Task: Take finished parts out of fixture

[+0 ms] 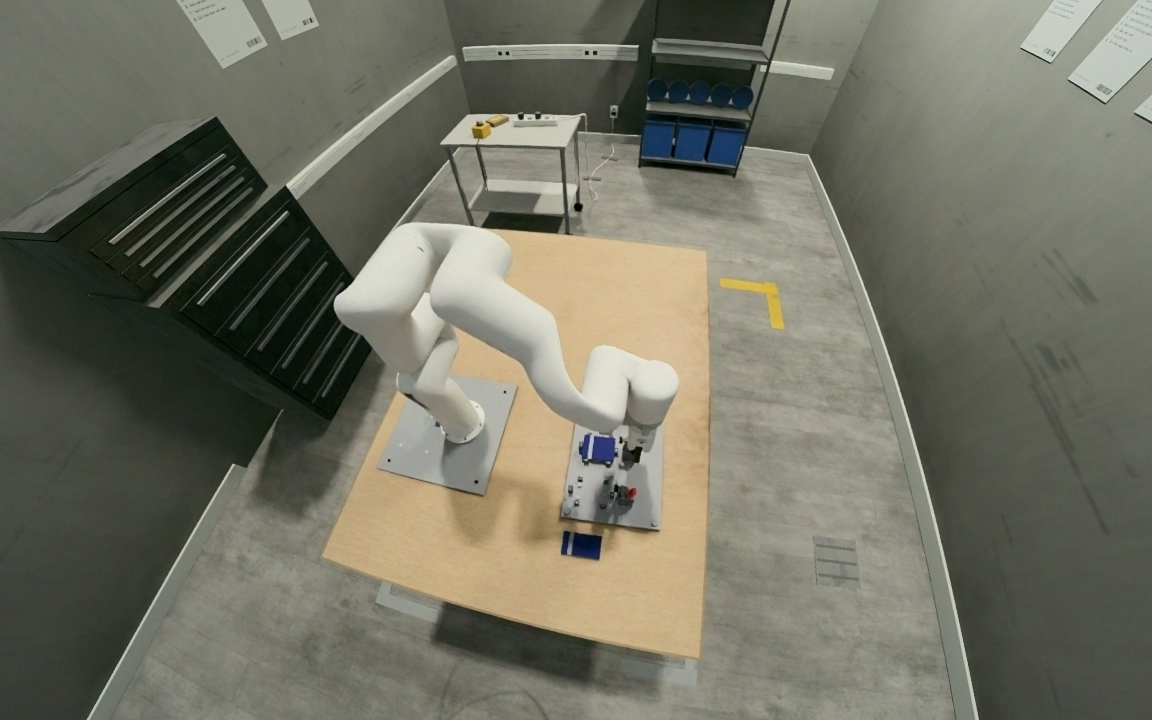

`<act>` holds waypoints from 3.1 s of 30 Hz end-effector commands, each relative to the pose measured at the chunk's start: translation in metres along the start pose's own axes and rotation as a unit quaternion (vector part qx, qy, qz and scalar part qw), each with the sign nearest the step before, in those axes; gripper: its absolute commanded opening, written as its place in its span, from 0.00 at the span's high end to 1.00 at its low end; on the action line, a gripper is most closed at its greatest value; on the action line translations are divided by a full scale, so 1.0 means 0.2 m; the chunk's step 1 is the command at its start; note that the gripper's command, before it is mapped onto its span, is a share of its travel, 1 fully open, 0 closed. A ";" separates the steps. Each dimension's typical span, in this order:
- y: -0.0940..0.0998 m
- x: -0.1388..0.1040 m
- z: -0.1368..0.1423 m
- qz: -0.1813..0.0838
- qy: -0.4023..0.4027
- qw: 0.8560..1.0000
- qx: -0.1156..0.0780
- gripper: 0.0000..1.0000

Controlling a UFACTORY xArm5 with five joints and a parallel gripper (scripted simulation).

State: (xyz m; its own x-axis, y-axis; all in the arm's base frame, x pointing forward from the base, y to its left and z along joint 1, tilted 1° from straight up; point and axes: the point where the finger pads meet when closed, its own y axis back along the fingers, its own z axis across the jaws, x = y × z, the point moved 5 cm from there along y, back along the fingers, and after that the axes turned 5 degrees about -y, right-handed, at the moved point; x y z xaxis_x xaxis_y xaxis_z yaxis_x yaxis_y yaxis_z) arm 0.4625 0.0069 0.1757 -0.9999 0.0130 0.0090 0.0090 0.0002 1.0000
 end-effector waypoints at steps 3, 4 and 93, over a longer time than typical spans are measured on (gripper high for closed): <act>0.01 -0.01 0.00 -0.002 0.000 1.000 0.000 0.52; 0.01 -0.01 0.00 -0.002 0.000 1.000 0.000 0.52; -0.06 0.40 -0.03 -0.003 0.000 1.000 0.000 0.00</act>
State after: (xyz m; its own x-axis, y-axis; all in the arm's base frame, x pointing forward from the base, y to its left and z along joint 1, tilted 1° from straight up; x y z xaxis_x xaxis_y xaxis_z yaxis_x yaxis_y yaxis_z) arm 0.3805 0.0011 0.1672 -0.9999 0.0130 0.0079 0.0079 0.0000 1.0000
